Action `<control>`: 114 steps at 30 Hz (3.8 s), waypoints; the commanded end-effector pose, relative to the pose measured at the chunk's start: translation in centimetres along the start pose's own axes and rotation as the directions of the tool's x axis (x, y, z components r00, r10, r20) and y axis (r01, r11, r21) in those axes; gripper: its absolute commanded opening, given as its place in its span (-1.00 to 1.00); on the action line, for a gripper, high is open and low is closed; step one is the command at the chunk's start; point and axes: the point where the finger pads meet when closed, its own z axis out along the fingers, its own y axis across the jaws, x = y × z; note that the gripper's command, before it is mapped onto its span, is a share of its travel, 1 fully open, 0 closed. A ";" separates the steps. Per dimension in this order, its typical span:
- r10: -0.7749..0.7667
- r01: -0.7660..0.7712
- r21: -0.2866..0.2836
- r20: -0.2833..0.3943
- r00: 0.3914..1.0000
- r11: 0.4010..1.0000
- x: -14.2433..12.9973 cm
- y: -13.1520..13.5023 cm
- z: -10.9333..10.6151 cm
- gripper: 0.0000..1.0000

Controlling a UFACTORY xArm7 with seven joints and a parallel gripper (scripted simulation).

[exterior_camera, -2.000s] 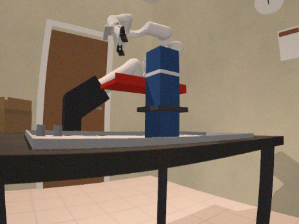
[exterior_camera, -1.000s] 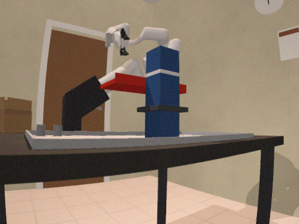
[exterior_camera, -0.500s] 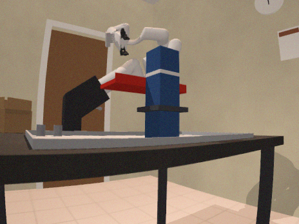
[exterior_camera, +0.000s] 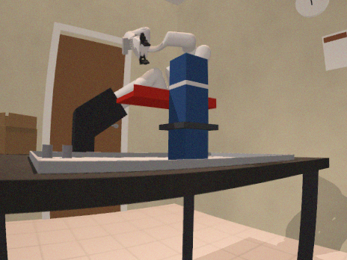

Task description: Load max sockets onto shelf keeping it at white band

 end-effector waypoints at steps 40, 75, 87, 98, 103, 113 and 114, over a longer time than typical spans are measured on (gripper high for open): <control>-0.223 0.123 -0.627 -0.083 0.971 0.769 7.3 -2.2 15.0 1.00; -0.406 0.185 -0.789 -0.088 0.910 0.586 17.4 -5.5 22.0 0.23; -0.381 0.174 -0.800 -0.073 0.922 0.575 29.5 -5.8 21.4 0.23; -0.311 0.188 -0.765 -0.016 0.950 0.616 37.8 -2.3 21.4 0.23; -0.311 0.188 -0.765 -0.016 0.950 0.616 37.8 -2.3 21.4 0.23; -0.311 0.188 -0.765 -0.016 0.950 0.616 37.9 -2.0 22.1 0.23; -0.311 0.188 -0.765 -0.016 0.950 0.616 38.0 -1.9 22.4 0.23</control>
